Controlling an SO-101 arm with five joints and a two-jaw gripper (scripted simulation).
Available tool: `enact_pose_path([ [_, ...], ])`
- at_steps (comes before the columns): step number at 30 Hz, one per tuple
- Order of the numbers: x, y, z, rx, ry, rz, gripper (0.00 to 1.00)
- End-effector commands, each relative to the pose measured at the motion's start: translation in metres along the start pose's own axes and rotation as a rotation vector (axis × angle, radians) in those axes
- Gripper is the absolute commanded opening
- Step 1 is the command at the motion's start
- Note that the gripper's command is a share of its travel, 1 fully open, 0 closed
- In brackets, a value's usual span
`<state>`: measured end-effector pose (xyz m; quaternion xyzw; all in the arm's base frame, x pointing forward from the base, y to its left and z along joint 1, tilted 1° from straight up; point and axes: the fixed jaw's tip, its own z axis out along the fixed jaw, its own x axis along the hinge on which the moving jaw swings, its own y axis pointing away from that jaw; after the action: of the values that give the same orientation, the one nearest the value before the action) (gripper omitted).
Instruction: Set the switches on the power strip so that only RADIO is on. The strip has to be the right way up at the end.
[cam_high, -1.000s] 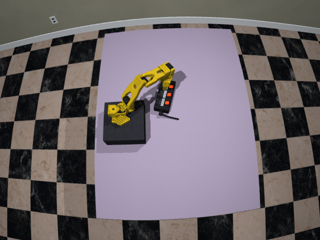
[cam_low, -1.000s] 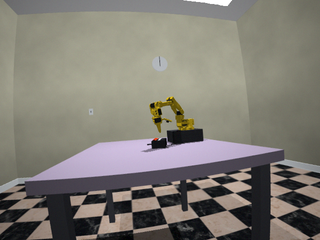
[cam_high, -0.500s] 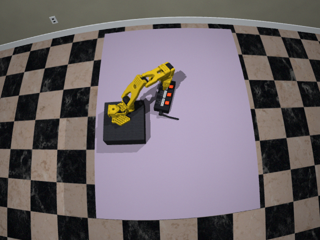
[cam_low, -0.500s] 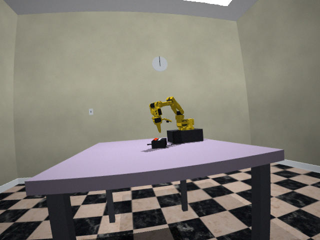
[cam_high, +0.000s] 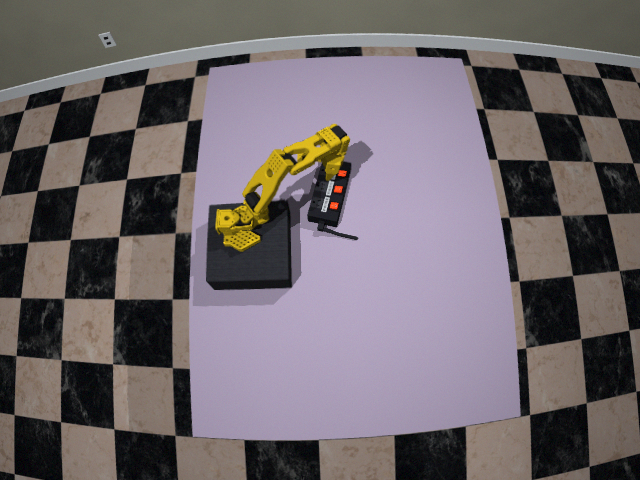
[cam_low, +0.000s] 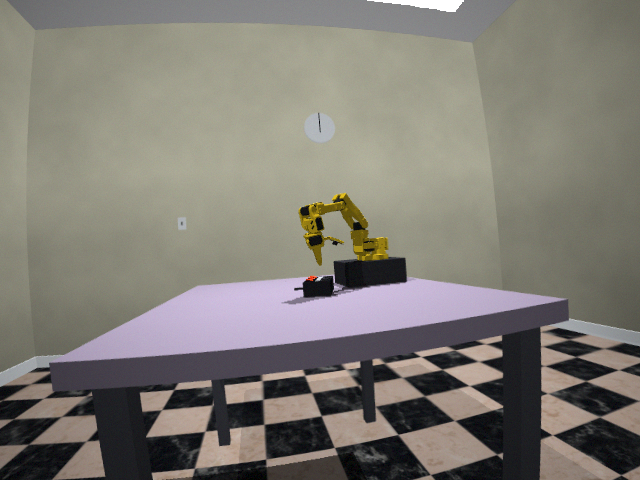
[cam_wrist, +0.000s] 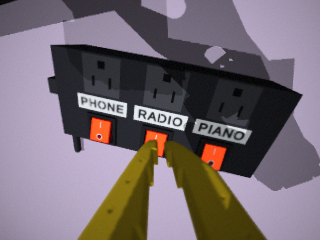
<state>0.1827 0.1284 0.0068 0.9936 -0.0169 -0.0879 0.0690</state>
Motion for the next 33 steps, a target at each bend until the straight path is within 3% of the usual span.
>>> enact_pose_path([
  [1, 0.0004, 0.0017, 0.0017, -0.005, -0.011, 0.0, 0.0],
  [33, 0.0041, 0.0035, 0.0018, 0.003, -0.007, -0.051, 0.0],
])
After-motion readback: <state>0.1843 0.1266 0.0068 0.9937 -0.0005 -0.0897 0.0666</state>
